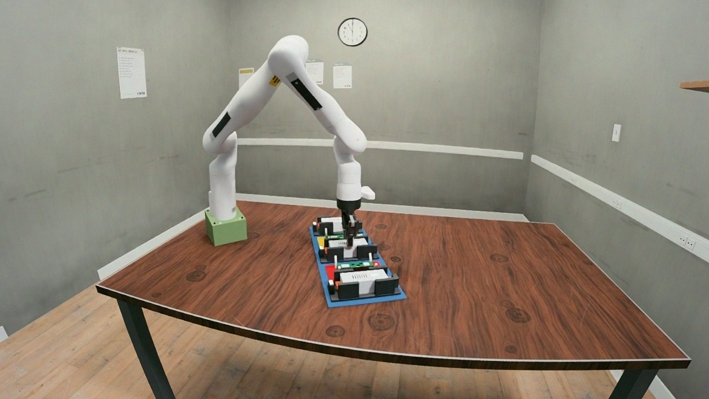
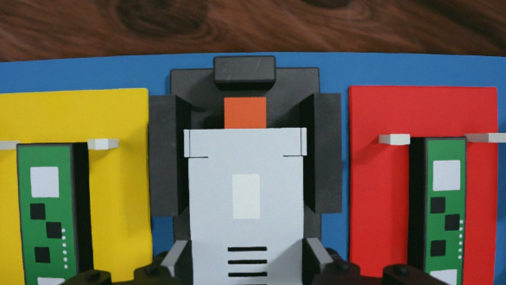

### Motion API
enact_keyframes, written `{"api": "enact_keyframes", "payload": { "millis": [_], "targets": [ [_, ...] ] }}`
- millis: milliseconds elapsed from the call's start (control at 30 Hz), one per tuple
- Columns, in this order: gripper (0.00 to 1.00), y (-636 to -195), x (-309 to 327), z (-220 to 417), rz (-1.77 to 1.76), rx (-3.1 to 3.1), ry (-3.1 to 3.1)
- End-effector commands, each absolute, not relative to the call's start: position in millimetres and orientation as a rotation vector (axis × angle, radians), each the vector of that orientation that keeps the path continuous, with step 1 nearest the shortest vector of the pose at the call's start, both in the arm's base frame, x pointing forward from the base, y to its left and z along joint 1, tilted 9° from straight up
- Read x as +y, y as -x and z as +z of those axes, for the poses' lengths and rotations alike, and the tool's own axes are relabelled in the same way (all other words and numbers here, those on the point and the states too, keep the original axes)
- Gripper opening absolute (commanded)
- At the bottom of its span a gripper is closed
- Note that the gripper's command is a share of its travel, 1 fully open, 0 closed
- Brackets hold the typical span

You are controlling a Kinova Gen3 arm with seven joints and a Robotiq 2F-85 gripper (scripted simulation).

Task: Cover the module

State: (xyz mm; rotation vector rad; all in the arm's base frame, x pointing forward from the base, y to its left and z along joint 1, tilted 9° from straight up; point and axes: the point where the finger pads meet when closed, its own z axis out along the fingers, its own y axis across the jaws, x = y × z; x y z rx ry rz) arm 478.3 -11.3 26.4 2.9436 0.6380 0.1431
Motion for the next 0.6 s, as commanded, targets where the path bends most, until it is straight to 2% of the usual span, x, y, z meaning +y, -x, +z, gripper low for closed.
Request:
{"api": "enact_keyframes", "payload": {
  "millis": [0, 567],
  "targets": [
    [0.00, -479, -11, 27, 0.146, 0.638, -2.943],
    [0.00, -475, -8, 57, 0.146, 0.638, -2.943]
  ]
}}
